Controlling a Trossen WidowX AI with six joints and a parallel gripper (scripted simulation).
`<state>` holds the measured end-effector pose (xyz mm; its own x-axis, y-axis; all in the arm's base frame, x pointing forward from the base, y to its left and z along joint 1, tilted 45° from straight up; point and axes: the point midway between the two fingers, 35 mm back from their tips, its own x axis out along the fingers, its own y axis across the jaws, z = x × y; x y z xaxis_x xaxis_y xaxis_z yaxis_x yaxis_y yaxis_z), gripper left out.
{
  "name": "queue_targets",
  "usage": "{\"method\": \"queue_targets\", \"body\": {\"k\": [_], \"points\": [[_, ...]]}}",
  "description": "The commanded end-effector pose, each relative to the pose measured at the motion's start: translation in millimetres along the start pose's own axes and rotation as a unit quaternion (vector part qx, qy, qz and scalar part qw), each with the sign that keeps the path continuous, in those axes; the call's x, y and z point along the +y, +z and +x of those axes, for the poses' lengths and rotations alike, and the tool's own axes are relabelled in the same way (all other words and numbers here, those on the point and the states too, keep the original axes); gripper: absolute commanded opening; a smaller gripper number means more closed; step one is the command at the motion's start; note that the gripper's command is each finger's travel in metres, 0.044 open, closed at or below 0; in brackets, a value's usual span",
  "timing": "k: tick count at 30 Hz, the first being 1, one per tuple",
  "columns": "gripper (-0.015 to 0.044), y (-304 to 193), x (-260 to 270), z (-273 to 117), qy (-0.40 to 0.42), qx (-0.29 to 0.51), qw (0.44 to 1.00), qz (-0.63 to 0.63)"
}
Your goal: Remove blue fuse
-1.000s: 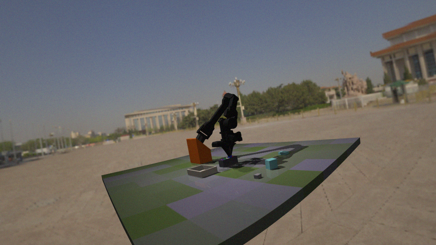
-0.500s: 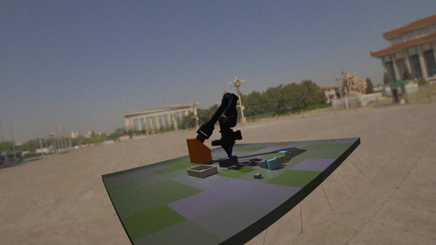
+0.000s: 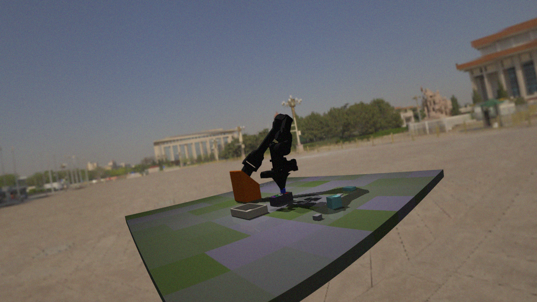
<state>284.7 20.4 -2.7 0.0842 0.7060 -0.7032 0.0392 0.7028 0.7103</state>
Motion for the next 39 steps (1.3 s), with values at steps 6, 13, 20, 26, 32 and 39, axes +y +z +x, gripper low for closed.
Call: {"method": "queue_targets", "body": {"k": [6, 13, 20, 26, 32, 39], "points": [[0.0000, 0, 0, -6, -0.002, 0.000, 1.000, -0.002], [0.0000, 0, 0, -9, -0.002, 0.000, 1.000, -0.002], [0.0000, 0, 0, -13, -0.002, 0.000, 1.000, -0.002], [0.0000, 0, 0, -20, -0.002, 0.000, 1.000, -0.001], [0.0000, 0, 0, -29, -0.002, 0.000, 1.000, -0.001], [0.0000, 0, 0, -35, -0.002, 0.000, 1.000, -0.001]]}}
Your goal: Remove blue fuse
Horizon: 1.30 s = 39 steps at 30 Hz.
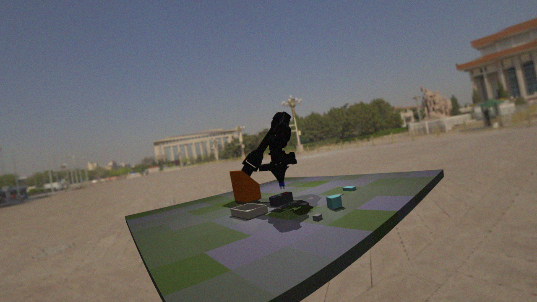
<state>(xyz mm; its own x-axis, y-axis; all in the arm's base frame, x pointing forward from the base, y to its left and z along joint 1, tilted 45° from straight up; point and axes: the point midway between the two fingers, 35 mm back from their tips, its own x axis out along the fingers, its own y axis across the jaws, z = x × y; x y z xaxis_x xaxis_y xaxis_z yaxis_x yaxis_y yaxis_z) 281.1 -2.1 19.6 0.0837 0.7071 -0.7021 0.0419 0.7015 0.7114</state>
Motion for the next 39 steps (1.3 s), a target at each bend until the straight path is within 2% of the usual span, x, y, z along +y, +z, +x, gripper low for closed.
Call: {"method": "queue_targets", "body": {"k": [1, 20, 39], "points": [[0.0000, 1, -1, -3, -0.003, -0.001, 1.000, -0.003], [0.0000, 18, -95, -12, -0.014, -0.003, 1.000, -0.001], [0.0000, 2, -197, -8, -0.009, -0.002, 1.000, -0.004]]}}
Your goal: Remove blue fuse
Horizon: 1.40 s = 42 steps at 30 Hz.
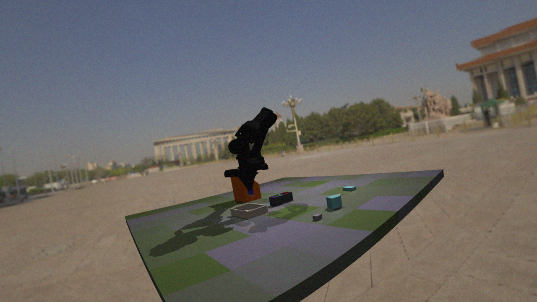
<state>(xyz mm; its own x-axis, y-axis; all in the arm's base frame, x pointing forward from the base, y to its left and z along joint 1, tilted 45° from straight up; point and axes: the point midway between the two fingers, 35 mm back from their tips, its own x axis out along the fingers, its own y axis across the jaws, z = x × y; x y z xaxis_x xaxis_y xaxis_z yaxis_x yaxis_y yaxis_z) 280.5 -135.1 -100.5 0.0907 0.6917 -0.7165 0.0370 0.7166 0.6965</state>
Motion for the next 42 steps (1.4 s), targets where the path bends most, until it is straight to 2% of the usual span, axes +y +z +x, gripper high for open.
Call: {"method": "queue_targets", "body": {"k": [1, 37, 42], "points": [[0.0000, -7, -21, 3, 0.002, 0.002, 1.000, -0.001], [0.0000, -7, -21, 43, 0.003, 0.002, 1.000, -0.001], [0.0131, -6, -22, 40, 0.000, 0.001, 1.000, -0.004]]}}
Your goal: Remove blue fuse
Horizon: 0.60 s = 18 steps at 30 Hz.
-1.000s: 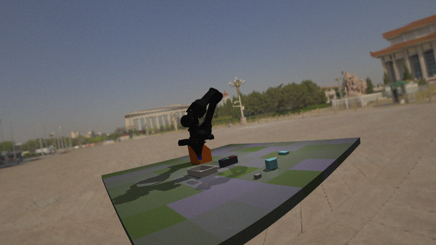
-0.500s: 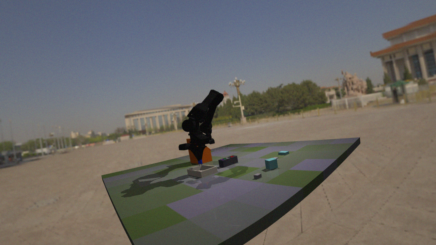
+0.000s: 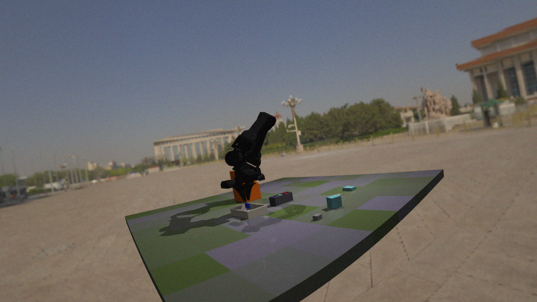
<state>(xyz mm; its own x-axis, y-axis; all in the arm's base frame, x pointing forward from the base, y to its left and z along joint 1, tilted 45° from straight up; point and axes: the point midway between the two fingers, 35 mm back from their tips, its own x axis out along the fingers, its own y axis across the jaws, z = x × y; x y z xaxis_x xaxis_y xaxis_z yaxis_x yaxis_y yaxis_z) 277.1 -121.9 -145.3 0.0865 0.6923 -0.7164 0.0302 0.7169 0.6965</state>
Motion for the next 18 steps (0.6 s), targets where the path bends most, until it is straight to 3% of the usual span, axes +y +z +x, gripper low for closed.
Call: {"method": "queue_targets", "body": {"k": [1, 8, 11, 18], "points": [[0.0157, 0, 0, -1, -0.001, -0.001, 1.000, 0.000], [0.0330, 0, 0, -4, 0.000, -0.001, 1.000, 0.000], [0.0330, -1, 0, -35, 0.001, 0.000, 1.000, 0.002], [0.0330, -1, 0, -38, 0.002, 0.000, 1.000, 0.003]]}}
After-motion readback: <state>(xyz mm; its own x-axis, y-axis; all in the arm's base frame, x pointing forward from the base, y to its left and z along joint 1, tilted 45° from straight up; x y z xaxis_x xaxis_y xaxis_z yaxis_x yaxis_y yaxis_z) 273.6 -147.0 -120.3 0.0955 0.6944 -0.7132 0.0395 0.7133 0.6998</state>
